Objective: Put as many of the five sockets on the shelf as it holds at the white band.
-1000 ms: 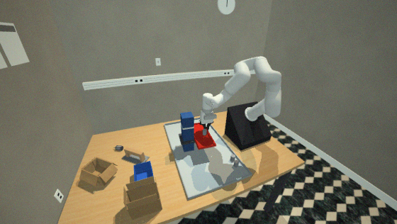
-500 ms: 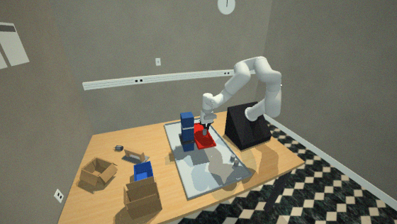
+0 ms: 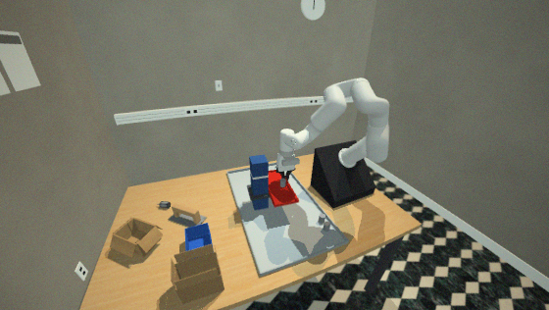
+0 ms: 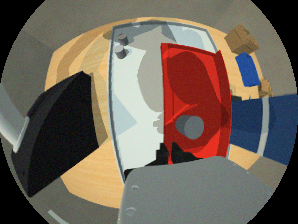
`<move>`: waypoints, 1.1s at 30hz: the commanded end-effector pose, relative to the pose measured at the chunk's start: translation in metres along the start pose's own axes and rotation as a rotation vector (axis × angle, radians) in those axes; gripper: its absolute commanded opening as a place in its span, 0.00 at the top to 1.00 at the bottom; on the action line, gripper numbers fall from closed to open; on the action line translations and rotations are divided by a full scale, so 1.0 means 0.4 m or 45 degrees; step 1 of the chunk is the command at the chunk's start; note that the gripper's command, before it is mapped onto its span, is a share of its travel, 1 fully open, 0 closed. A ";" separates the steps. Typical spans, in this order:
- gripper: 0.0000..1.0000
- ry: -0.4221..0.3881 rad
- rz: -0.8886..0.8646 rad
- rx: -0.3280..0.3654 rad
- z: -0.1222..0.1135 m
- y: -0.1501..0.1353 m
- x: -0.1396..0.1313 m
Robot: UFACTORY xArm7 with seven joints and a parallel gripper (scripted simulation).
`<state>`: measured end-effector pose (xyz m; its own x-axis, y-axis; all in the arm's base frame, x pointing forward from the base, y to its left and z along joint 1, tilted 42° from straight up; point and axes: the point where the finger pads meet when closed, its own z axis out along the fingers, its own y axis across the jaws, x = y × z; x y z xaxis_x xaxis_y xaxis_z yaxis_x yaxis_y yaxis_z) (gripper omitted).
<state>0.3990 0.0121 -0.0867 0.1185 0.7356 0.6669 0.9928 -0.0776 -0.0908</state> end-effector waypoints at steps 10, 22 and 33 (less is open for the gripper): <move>1.00 -0.003 0.000 -0.006 -0.011 0.004 -0.003; 1.00 -0.003 0.000 -0.006 -0.032 0.004 -0.002; 1.00 -0.003 0.000 -0.006 -0.055 0.004 -0.002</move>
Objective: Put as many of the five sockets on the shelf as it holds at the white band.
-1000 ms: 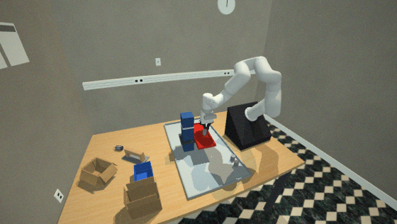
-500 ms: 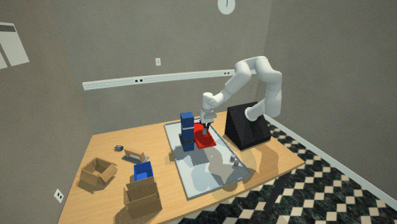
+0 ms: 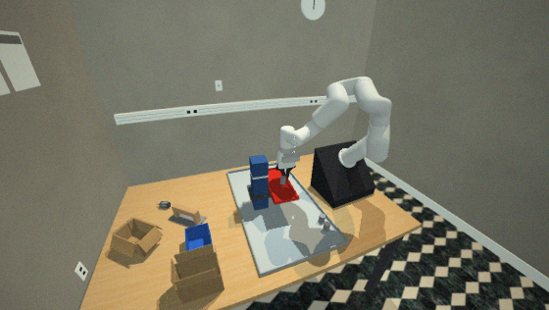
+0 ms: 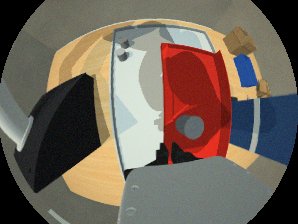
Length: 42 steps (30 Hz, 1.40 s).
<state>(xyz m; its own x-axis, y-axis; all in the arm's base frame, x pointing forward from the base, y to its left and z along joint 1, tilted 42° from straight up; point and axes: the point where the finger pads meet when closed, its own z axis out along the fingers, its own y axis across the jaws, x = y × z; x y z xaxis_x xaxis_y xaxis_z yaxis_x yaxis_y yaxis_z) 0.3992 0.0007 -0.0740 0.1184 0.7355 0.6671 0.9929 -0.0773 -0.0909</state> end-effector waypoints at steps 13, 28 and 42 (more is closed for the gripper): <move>1.00 -0.003 0.000 -0.006 -0.045 0.004 -0.003; 1.00 -0.003 0.000 -0.006 -0.083 0.004 -0.003; 1.00 -0.003 0.000 -0.006 -0.109 0.004 -0.002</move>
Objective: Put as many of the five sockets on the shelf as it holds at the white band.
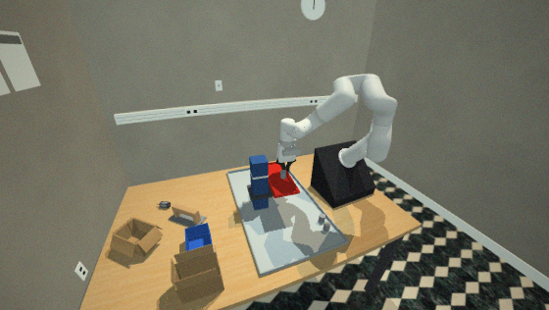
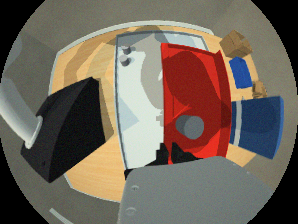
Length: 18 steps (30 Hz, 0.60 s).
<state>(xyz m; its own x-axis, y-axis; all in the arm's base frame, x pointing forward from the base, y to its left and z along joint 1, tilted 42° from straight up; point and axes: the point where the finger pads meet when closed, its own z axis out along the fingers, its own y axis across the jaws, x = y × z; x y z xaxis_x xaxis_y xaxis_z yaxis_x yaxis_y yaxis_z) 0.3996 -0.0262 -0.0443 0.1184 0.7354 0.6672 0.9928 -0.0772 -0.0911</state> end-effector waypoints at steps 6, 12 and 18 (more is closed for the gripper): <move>1.00 -0.004 0.000 -0.007 -0.013 0.004 -0.003; 1.00 -0.004 0.000 -0.007 -0.017 0.004 -0.003; 1.00 -0.004 0.000 -0.007 -0.018 0.004 -0.003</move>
